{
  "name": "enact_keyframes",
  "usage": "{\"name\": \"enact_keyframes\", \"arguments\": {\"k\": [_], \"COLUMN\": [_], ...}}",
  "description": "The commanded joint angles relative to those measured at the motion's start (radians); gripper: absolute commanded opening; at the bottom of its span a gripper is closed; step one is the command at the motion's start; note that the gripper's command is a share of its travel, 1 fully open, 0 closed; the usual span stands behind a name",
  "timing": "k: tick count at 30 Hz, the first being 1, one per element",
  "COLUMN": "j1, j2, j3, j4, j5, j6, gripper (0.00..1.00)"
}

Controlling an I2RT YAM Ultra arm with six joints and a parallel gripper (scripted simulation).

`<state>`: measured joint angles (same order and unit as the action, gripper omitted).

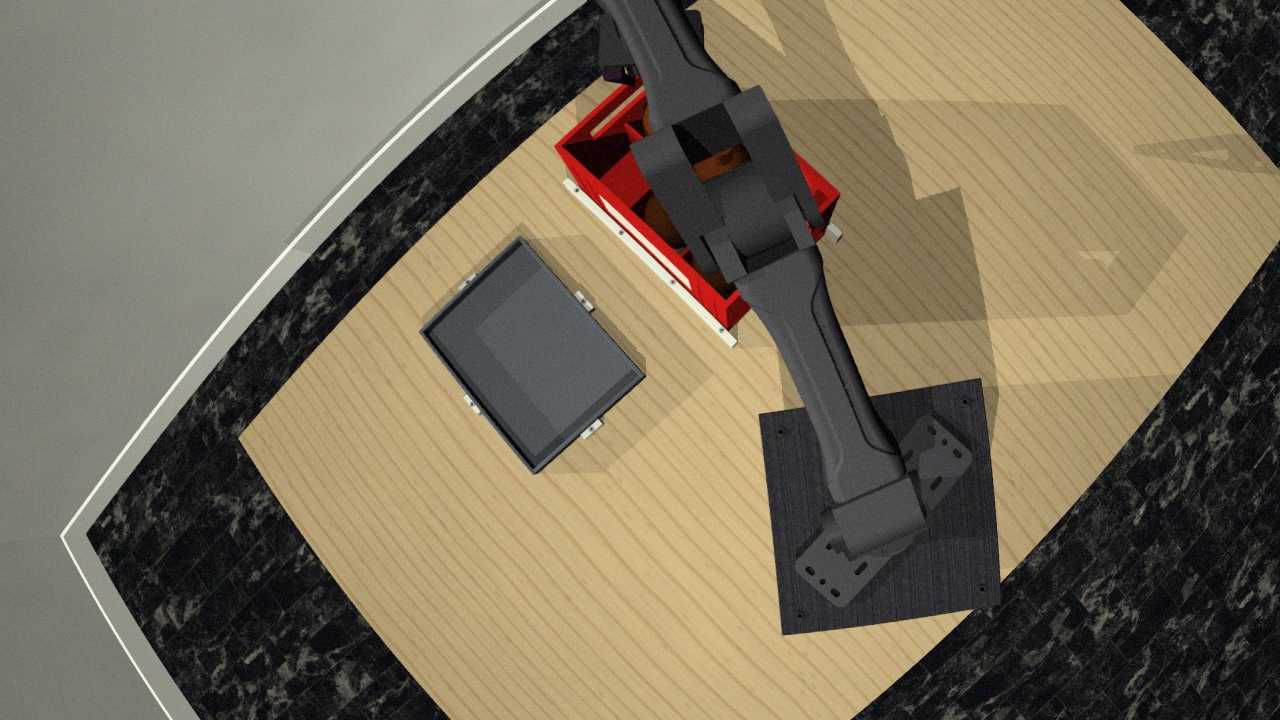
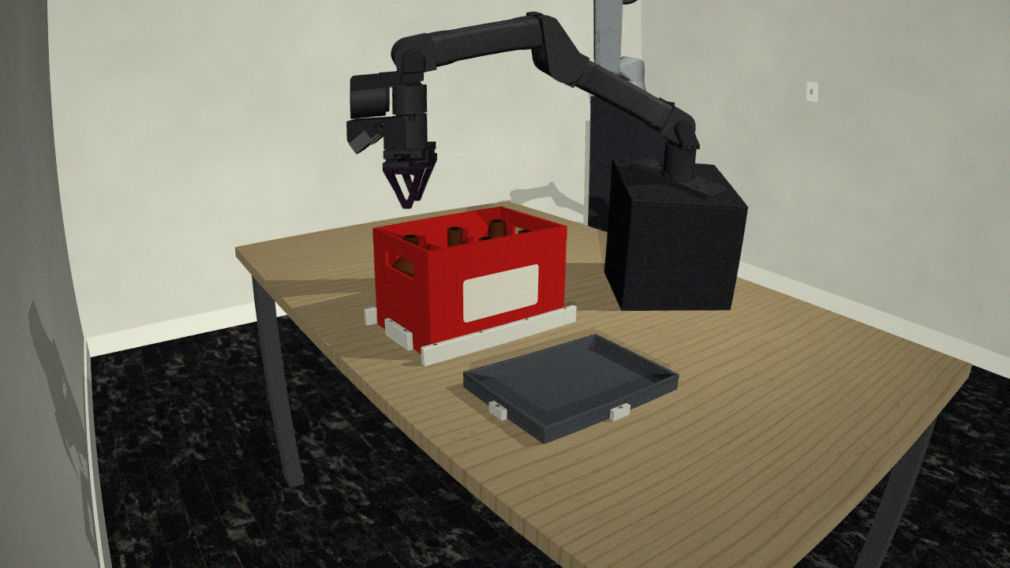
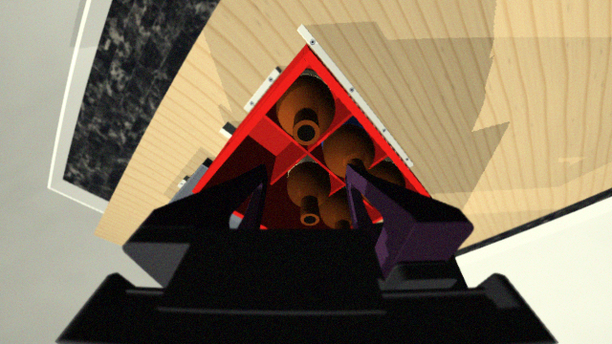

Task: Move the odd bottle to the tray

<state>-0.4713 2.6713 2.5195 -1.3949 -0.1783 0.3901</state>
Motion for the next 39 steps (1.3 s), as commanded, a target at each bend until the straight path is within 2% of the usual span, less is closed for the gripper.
{"name": "enact_keyframes", "arguments": {"k": [1,35,39], "j1": [-0.018,-0.018,-0.018], "j2": [-0.01,-0.014,-0.023], "j3": [0.039,0.037,0.031], "j4": [-0.01,-0.008,0.019], "j5": [-0.005,-0.005,-0.005], "j6": [-0.005,-0.004,-0.003], "gripper": [0.61,0.61,0.61]}}
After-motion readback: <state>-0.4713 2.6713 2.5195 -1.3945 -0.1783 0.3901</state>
